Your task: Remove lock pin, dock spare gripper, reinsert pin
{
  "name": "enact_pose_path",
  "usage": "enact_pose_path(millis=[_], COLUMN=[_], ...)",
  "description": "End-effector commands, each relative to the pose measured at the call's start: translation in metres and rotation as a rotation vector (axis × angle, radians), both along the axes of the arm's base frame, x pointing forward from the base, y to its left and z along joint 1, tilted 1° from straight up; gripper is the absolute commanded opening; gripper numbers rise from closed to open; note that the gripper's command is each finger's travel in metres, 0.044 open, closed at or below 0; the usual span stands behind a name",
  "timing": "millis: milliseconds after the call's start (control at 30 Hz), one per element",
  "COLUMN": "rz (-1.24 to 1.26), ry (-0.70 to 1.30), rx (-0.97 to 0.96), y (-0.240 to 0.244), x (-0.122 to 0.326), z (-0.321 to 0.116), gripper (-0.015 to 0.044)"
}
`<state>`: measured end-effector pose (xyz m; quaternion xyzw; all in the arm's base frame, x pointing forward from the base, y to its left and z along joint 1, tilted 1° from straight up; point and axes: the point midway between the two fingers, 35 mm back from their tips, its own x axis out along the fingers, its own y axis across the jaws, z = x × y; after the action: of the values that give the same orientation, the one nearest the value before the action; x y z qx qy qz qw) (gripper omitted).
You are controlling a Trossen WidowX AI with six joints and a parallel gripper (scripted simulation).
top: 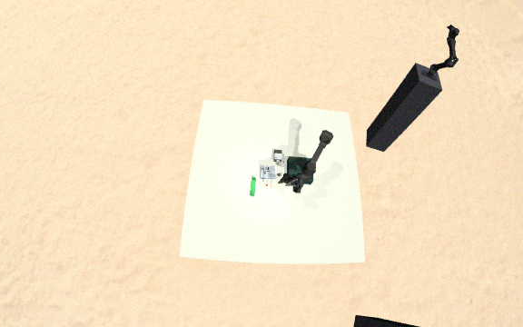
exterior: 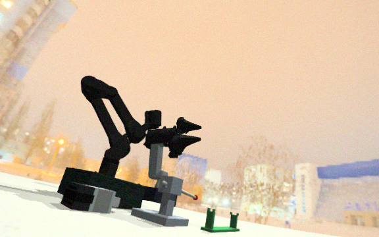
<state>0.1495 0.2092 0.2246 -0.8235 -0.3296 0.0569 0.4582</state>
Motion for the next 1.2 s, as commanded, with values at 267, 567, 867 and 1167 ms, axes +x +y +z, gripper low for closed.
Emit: enact_pose_path(millis=[267,567,867,1167], rz=[-0.042,-0.248,-0.464,-0.704], ry=[0.36,0.991,1.424,1.808], rx=[-0.231,-0.343,-0.278,-0.213], y=[0.038,0.01,-0.028,-0.068], x=[0.061,0.116,0.13,0.115], z=[-0.033,-0.08,-0.089,-0.086], gripper=[0.03,0.03,0.03,0.03])
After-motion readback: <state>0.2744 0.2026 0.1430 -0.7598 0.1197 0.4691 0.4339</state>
